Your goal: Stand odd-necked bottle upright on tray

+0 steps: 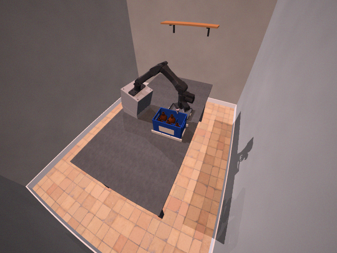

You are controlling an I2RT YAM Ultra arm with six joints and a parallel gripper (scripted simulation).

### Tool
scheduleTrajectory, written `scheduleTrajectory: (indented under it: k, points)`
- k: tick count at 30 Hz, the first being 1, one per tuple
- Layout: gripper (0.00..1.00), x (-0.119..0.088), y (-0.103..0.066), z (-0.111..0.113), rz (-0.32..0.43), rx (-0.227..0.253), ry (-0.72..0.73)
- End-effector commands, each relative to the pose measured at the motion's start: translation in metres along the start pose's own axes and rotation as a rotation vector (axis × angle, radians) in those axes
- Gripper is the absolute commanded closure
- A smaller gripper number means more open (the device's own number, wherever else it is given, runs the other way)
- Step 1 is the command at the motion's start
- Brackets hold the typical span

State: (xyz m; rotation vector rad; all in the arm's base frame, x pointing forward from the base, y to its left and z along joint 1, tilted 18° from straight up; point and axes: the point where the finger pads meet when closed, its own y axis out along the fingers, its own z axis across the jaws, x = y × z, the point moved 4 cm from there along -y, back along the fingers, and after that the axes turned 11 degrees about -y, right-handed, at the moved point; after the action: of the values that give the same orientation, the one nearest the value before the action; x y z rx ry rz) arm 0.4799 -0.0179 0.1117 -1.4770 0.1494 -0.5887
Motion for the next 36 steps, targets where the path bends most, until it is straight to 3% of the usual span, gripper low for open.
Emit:
scheduleTrajectory:
  k: [1, 8, 11, 19, 23, 29, 31, 33, 34, 36]
  points:
    - [0.39, 0.017, -0.023, 0.007, -0.085, 0.029, -0.006]
    - [0.39, 0.001, 0.012, 0.000, -0.014, -0.004, -0.006]
    - [0.39, 0.010, 0.001, 0.004, -0.053, 0.014, -0.005]
    - [0.39, 0.002, 0.023, 0.000, -0.016, -0.004, -0.005]
    - [0.39, 0.010, 0.013, 0.004, -0.053, 0.014, -0.005]
    - [0.39, 0.003, 0.035, 0.000, -0.017, -0.003, -0.005]
    - [0.39, 0.009, 0.025, 0.003, -0.045, 0.010, -0.004]
    - [0.39, 0.009, 0.025, 0.003, -0.045, 0.010, -0.004]
    - [0.39, 0.020, 0.011, 0.008, -0.085, 0.029, -0.004]
    - [0.39, 0.018, 0.016, 0.007, -0.079, 0.026, -0.004]
